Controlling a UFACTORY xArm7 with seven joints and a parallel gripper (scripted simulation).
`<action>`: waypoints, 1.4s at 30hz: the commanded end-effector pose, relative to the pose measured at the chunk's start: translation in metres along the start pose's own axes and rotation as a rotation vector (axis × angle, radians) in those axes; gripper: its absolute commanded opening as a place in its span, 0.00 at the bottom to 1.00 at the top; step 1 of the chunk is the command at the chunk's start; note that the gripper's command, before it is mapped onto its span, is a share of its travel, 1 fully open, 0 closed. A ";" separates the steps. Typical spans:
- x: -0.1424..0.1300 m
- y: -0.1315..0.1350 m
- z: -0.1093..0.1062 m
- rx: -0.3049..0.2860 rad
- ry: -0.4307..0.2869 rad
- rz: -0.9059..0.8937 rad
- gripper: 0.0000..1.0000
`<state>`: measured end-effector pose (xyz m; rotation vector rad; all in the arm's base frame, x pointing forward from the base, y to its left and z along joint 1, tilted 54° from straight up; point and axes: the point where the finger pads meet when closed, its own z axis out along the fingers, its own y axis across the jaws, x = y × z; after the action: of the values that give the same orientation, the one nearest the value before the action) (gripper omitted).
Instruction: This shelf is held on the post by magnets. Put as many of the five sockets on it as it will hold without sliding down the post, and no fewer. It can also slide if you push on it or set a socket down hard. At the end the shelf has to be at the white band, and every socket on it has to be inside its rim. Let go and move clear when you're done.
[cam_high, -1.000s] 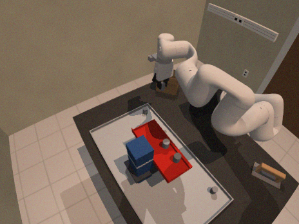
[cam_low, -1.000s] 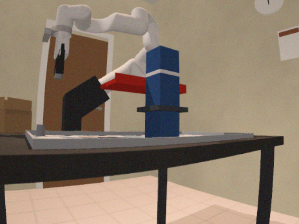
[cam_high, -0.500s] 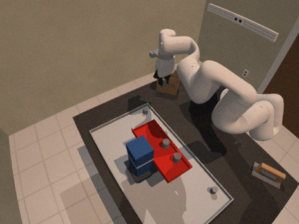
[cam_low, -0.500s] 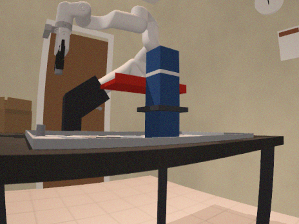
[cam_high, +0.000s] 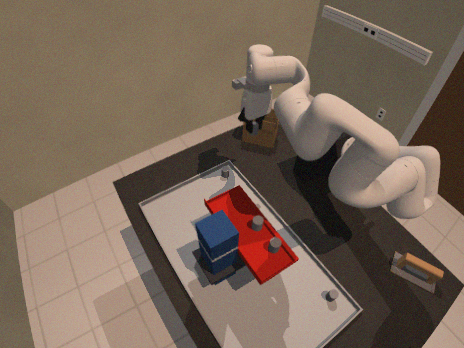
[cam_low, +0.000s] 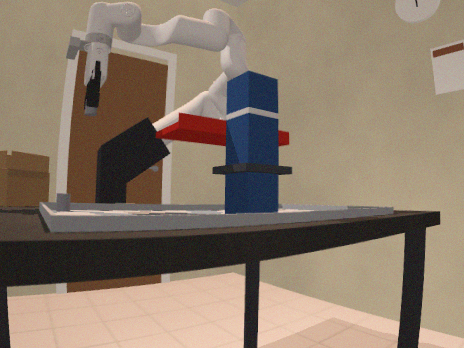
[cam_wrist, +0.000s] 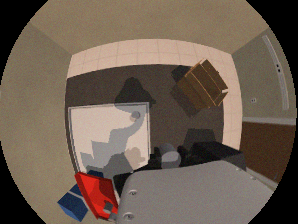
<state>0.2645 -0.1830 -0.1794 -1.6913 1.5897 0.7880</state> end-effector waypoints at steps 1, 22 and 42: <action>-0.004 -0.003 -0.004 -0.001 0.009 0.000 0.00; -0.204 -0.046 -0.002 0.002 0.004 0.000 0.00; -0.201 -0.161 -0.004 0.003 0.009 0.131 0.00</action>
<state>0.3654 -0.0629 -0.0039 -1.6484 1.6643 0.8043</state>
